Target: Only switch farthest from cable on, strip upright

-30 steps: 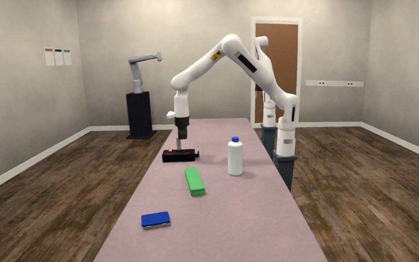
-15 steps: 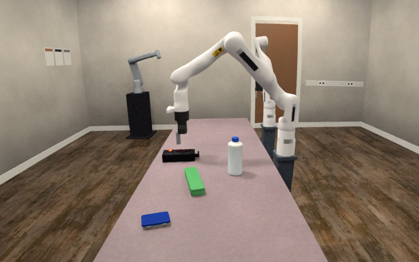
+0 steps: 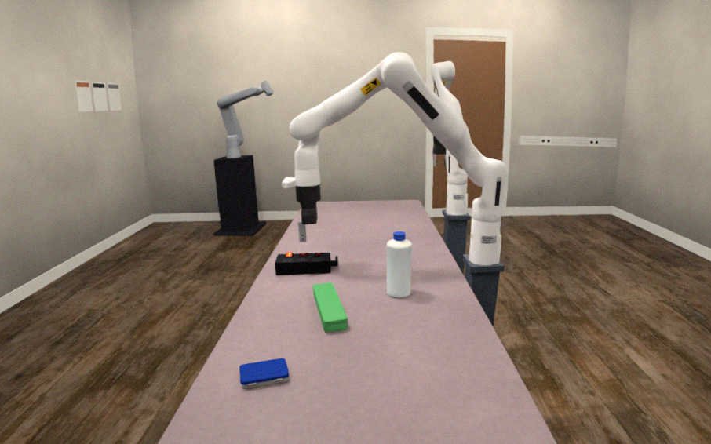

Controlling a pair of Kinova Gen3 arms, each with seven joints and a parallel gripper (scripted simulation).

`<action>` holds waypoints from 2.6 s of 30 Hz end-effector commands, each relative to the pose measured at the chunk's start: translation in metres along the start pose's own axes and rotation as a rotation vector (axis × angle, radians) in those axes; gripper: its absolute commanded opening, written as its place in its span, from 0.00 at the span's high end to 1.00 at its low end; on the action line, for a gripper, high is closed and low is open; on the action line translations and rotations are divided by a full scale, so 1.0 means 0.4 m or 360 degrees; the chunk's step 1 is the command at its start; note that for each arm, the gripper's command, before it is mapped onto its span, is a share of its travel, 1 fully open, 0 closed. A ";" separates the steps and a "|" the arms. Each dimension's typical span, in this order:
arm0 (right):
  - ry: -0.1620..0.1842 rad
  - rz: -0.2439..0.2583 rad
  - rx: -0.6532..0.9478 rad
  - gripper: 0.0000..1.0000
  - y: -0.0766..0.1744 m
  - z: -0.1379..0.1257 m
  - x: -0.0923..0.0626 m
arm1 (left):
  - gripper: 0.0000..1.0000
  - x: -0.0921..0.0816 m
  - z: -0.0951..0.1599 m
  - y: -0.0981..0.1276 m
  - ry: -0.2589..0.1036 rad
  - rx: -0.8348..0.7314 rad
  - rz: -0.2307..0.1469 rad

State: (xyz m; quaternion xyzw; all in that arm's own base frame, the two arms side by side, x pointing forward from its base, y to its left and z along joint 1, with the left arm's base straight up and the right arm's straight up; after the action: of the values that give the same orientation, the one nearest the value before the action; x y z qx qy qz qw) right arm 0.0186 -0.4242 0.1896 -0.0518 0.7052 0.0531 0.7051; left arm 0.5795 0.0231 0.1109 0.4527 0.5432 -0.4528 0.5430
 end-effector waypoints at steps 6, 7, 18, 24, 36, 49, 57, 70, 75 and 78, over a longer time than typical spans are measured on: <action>0.0000 -0.0003 0.0000 0.00 -0.001 0.000 -0.002 | 1.00 -0.003 0.000 0.001 0.0000 0.0000 0.0004; 0.0000 -0.0003 0.0000 0.00 -0.001 0.000 -0.002 | 1.00 -0.003 0.000 0.001 0.0000 0.0000 0.0004; 0.0000 -0.0003 0.0000 0.00 -0.001 0.000 -0.002 | 0.00 -0.035 0.000 0.001 0.0000 0.0000 0.0004; 0.0000 -0.0003 0.0000 0.00 -0.001 0.000 -0.002 | 0.00 -0.085 0.000 0.001 0.0000 0.0000 0.0004; 0.0000 -0.0003 0.0000 0.00 -0.001 0.000 -0.002 | 0.00 -0.237 0.000 0.001 0.0000 0.0000 0.0004; 0.0000 -0.0003 0.0000 0.00 -0.001 0.000 -0.002 | 0.00 -0.250 0.000 0.001 0.0000 0.0000 0.0004; 0.0000 -0.0003 0.0000 0.00 -0.001 0.000 -0.002 | 0.00 -0.250 0.000 0.001 0.0000 0.0000 0.0004; 0.0000 -0.0003 0.0000 0.00 -0.001 0.000 -0.002 | 0.00 -0.250 0.000 0.001 0.0000 0.0000 0.0004; 0.0000 -0.0003 0.0000 0.00 -0.001 0.000 -0.002 | 0.00 -0.250 0.000 0.001 0.0000 0.0000 0.0004; 0.0000 -0.0003 0.0000 0.00 -0.001 0.000 -0.002 | 0.00 -0.250 0.000 0.001 0.0000 0.0000 0.0004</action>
State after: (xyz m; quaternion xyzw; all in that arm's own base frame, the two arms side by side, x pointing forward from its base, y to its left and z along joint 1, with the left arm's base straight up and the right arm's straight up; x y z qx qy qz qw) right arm 0.0186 -0.4242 0.1896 -0.0518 0.7052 0.0531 0.7051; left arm 0.5795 0.0231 0.2098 0.4527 0.5432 -0.4528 0.5430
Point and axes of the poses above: on each arm, the point where the finger pads meet when closed, its own x axis out along the fingers, its own z axis across the jaws, y = z × x, the point moved 1 cm from there along -x, back along the fingers, and after that the axes turned 6 degrees about -x, right-handed, at the moved point
